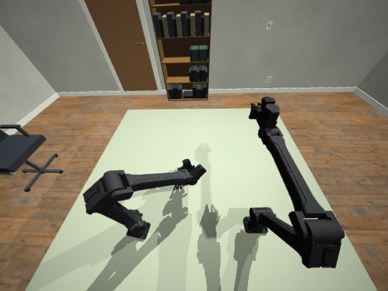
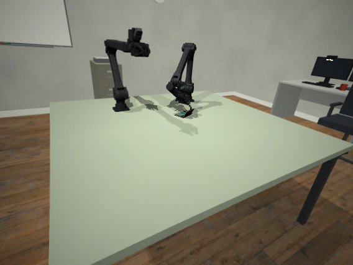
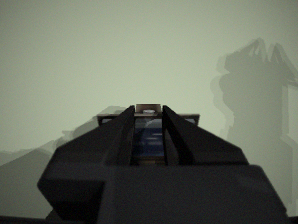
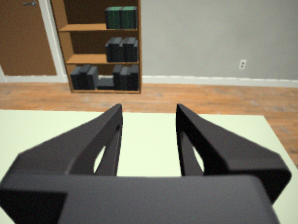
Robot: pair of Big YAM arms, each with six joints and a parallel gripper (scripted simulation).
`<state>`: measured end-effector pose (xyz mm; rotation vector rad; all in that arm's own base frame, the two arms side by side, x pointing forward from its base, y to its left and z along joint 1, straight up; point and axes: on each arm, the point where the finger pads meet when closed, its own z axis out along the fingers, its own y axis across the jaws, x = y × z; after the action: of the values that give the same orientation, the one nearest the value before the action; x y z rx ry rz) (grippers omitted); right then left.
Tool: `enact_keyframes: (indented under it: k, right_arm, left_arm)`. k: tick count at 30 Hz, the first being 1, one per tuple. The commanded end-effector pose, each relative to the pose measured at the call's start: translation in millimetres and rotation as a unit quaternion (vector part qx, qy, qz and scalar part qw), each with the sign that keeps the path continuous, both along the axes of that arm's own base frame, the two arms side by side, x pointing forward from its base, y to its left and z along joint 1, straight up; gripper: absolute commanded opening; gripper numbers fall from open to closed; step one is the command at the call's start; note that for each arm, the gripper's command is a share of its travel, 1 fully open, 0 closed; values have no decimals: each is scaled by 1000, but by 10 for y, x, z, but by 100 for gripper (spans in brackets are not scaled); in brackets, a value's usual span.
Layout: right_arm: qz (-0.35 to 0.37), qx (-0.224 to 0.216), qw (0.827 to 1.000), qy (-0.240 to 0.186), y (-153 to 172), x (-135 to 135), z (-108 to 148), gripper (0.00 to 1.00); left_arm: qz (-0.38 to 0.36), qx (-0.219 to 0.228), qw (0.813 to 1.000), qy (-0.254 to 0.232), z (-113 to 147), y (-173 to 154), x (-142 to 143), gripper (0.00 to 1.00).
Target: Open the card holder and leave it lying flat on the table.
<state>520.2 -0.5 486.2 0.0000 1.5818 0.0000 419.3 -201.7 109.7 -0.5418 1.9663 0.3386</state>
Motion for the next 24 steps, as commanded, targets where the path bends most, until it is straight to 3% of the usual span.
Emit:
enact_keyframes:
  k: [1, 24]
  right_arm:
    - [0, 0, 1000, -17, 0, 6, 199, 36]
    - [0, 0, 1000, -17, 0, 6, 199, 36]
  left_arm:
    - [-2, 4, 1000, 1, -42, 6, 66, 21]
    - [-2, 9, 1000, 7, -208, 147, 175, 21]
